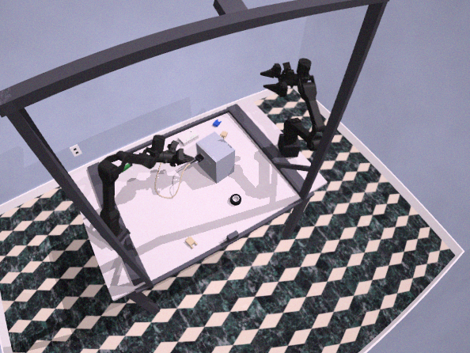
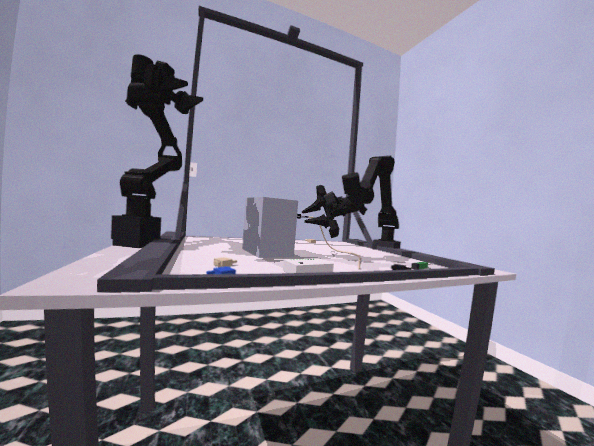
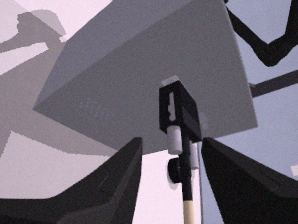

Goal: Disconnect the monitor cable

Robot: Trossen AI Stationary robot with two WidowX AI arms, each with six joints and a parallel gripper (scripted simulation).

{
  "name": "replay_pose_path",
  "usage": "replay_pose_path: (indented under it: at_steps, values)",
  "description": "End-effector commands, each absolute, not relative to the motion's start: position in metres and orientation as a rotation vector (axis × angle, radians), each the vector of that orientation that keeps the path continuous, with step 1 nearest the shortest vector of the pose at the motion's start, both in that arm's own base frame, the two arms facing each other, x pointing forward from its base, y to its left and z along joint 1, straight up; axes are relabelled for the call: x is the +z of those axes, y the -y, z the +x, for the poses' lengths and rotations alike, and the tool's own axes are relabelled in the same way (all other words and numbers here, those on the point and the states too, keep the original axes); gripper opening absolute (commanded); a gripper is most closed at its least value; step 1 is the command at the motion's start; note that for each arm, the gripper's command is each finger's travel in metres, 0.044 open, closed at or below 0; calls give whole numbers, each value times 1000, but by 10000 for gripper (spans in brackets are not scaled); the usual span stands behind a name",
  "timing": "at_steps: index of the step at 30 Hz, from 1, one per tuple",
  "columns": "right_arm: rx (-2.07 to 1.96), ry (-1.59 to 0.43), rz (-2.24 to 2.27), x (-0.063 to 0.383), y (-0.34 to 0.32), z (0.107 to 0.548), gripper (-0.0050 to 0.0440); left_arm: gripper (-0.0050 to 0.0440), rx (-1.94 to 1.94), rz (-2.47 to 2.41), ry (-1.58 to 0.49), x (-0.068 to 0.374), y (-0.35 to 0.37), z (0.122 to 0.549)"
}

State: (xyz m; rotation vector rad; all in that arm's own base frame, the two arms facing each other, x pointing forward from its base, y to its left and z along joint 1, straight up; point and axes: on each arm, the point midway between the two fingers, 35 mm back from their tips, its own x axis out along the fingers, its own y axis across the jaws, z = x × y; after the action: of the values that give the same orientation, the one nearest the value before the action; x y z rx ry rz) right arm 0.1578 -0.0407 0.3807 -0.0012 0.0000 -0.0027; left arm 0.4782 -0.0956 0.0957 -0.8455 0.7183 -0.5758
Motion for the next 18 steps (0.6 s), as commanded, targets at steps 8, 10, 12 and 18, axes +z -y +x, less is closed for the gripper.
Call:
replay_pose_path:
  at_steps: [8, 10, 12, 18]
  values:
    - [0, 1, -5, 383, 39, 158, 440, 0, -588, -828, -688, 109, 96, 481]
    - [0, 1, -5, 383, 39, 158, 440, 0, -588, -828, -688, 109, 96, 481]
    - [0, 1, -5, 383, 39, 158, 440, 0, -588, -828, -688, 109, 96, 481]
    - [0, 1, -5, 383, 39, 158, 440, 0, -604, -886, -691, 107, 95, 481]
